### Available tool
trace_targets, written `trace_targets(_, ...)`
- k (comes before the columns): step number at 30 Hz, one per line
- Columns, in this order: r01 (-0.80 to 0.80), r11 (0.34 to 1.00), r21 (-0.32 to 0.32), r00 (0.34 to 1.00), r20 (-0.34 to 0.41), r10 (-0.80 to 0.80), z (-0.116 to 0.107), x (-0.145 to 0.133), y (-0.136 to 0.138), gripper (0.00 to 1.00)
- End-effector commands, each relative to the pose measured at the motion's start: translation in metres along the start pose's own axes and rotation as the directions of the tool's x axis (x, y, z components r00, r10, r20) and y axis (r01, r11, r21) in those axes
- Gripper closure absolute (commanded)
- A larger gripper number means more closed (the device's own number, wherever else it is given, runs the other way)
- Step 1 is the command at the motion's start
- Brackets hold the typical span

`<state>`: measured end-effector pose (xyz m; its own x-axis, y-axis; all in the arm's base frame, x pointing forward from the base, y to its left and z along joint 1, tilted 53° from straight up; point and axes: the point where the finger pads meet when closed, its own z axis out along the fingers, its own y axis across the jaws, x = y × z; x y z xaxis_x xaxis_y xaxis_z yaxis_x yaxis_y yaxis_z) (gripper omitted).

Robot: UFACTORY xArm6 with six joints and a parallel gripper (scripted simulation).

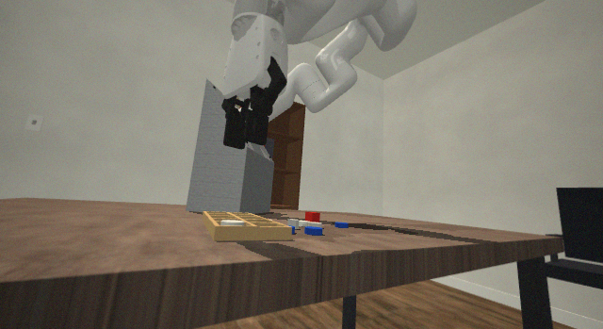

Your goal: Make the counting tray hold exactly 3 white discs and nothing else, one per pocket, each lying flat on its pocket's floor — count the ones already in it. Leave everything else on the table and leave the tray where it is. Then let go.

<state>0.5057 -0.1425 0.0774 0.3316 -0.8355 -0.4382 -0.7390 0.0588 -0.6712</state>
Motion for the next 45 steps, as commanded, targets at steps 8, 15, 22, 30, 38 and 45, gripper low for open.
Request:
trace_targets(8, -0.049, 0.999, 0.003, 0.999, -0.001, 0.049, 0.001, -0.008, -0.001, 0.53)
trace_targets(15, -0.427, 0.904, 0.009, 0.904, 0.003, 0.427, 0.013, -0.074, 0.003, 0.53)
trace_targets(22, -0.756, 0.655, 0.006, 0.655, 0.007, 0.755, 0.018, -0.137, 0.024, 0.53)
trace_targets(30, -0.958, 0.286, 0.001, 0.286, 0.002, 0.958, 0.017, -0.192, 0.06, 0.53)
trace_targets(38, -0.966, 0.259, 0.0, 0.259, 0.002, 0.966, 0.018, -0.195, 0.062, 0.53)
trace_targets(45, -0.966, 0.259, 0.001, 0.259, 0.001, 0.966, 0.069, -0.197, 0.061, 0.53)
